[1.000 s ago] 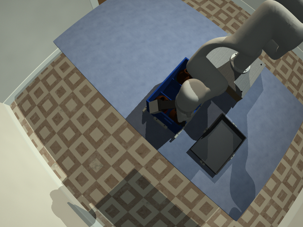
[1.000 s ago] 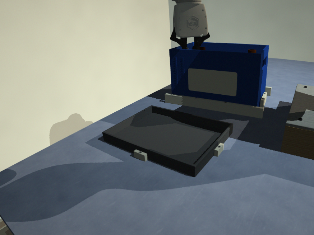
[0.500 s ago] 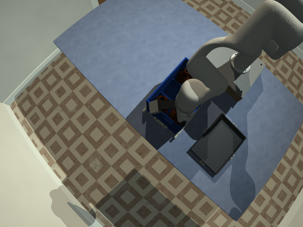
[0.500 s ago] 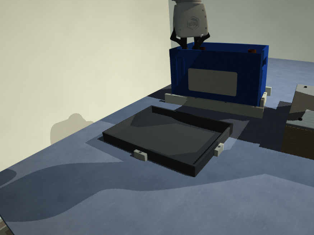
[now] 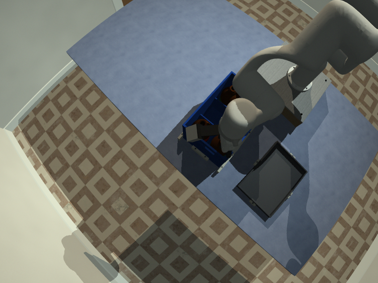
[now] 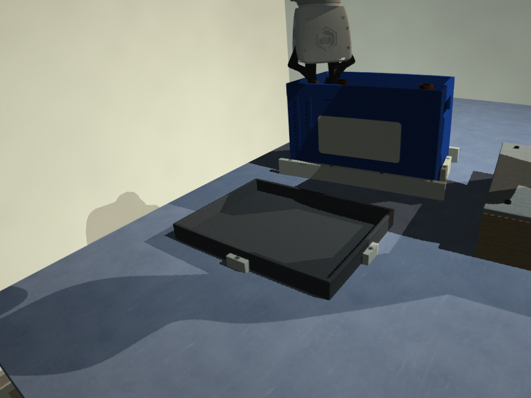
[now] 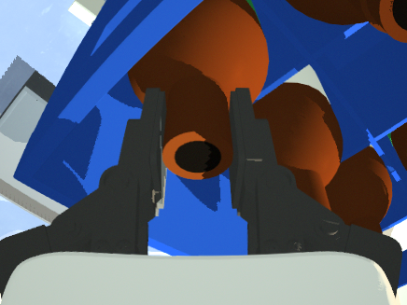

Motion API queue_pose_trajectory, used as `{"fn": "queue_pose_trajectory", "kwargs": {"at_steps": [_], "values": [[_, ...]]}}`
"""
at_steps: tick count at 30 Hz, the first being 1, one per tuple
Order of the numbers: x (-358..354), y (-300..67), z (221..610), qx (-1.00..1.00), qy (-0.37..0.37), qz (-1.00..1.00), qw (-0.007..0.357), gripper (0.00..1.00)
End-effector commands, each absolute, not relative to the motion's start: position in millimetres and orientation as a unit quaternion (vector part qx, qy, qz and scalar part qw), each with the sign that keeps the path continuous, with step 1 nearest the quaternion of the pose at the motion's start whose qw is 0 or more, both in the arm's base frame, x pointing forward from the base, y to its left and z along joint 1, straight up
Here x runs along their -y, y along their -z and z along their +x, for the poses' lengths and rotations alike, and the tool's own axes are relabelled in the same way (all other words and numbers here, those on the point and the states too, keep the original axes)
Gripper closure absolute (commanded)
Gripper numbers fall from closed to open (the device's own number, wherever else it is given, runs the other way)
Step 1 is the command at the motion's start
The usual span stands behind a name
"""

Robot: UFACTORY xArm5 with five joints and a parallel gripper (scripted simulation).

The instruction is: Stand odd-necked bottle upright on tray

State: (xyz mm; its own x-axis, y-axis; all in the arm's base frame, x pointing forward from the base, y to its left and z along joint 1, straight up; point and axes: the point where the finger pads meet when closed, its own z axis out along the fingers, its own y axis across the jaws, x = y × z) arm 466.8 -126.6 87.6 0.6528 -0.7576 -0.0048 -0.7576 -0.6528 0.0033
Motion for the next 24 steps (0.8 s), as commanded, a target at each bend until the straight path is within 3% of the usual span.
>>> {"fn": "queue_pose_trajectory", "kwargs": {"at_steps": [1,24], "values": [[127,-90,468,0.417,0.001,0.909,0.000,1.00],[127,-105,469,0.417,0.000,0.909,0.000,1.00]]}}
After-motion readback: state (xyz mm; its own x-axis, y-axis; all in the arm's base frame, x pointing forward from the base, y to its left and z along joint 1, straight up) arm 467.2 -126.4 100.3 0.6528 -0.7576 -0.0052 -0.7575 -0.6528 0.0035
